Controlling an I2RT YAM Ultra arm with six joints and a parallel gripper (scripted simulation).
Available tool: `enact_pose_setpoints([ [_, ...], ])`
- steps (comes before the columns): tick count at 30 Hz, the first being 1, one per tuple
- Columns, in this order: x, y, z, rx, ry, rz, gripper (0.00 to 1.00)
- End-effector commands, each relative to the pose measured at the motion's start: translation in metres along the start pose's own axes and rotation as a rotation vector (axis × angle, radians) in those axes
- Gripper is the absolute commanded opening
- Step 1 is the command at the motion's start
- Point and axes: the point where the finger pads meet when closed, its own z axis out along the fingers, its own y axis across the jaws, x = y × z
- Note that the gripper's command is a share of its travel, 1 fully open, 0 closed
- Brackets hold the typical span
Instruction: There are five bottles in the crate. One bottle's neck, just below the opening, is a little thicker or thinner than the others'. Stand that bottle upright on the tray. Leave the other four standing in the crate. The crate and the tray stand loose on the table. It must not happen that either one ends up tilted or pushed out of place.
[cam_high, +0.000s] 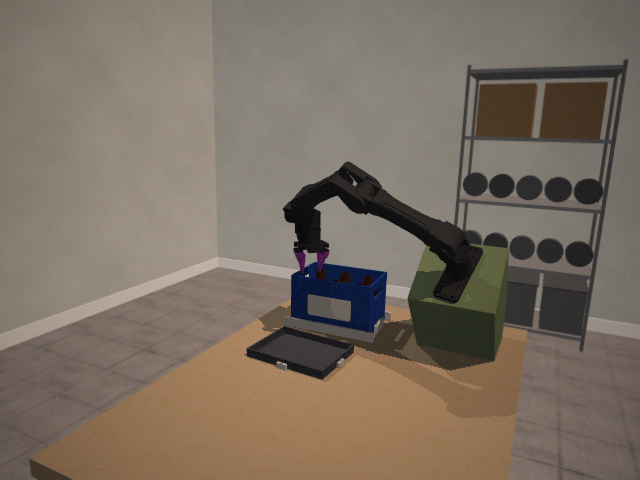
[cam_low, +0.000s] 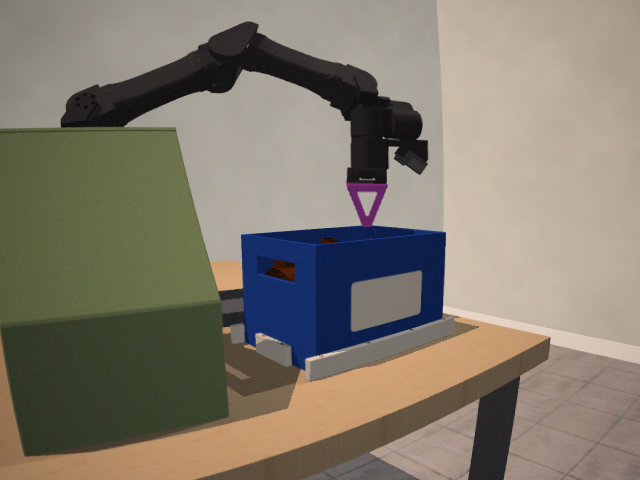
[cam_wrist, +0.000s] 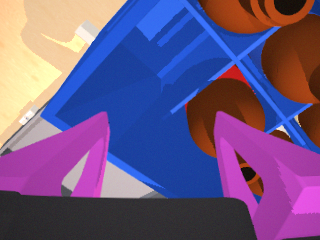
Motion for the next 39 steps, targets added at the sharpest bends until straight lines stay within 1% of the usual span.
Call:
enact_pose_setpoints([
  [1,-0.0056,0.0052,-0.0159,-0.020,-0.035,-0.001,0.61],
  [10,-0.0086,0.0072,-0.0167,-0.022,-0.040,-0.005,0.61],
  [14,-0.0077,0.0018,-0.0108,-0.013,-0.022,0.009,0.61],
  [19,-0.0080,0.0062,-0.0163,-0.019,-0.034,0.000,0.61],
  [39,-0.0084,0.0064,-0.0163,-0.020,-0.035,-0.001,0.61],
])
